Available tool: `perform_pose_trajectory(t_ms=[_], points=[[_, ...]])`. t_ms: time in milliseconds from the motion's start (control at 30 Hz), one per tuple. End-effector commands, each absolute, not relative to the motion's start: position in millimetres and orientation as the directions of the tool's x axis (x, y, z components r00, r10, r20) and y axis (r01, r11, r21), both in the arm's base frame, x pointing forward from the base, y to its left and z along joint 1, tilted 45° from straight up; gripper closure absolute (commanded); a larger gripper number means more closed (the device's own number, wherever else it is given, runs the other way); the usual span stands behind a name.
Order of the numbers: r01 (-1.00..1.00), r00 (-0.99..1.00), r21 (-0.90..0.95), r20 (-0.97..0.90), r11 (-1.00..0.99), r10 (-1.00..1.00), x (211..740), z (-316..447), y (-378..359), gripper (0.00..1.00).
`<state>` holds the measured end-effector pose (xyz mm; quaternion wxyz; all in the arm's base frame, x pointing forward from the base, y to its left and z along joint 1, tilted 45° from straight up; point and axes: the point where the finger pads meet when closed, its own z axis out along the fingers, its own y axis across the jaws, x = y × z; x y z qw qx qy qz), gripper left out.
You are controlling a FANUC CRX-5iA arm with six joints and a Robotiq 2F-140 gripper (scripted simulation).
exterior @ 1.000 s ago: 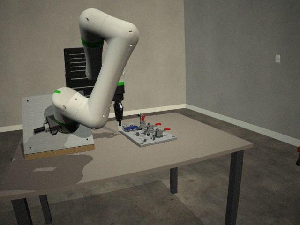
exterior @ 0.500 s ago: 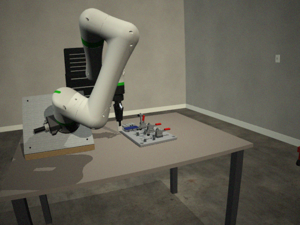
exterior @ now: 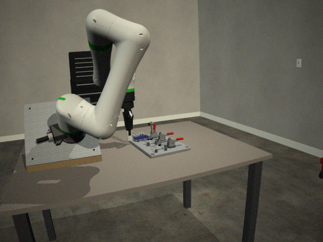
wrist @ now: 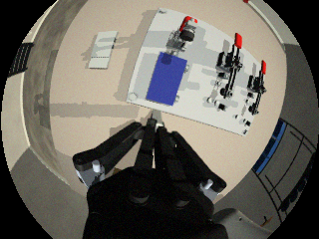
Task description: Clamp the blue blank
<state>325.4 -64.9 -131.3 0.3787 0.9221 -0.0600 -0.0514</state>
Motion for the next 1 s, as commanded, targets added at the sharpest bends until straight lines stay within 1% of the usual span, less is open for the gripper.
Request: perform_pose_trajectory(t_ms=[0,967], points=[[-0.072,0.988,0.704,-0.049,-0.706,-0.15,325.5,-131.3,-64.7,1.0],[-0.072,0.988,0.704,-0.049,-0.706,-0.15,333.4,-131.6,-65.8,1.0]])
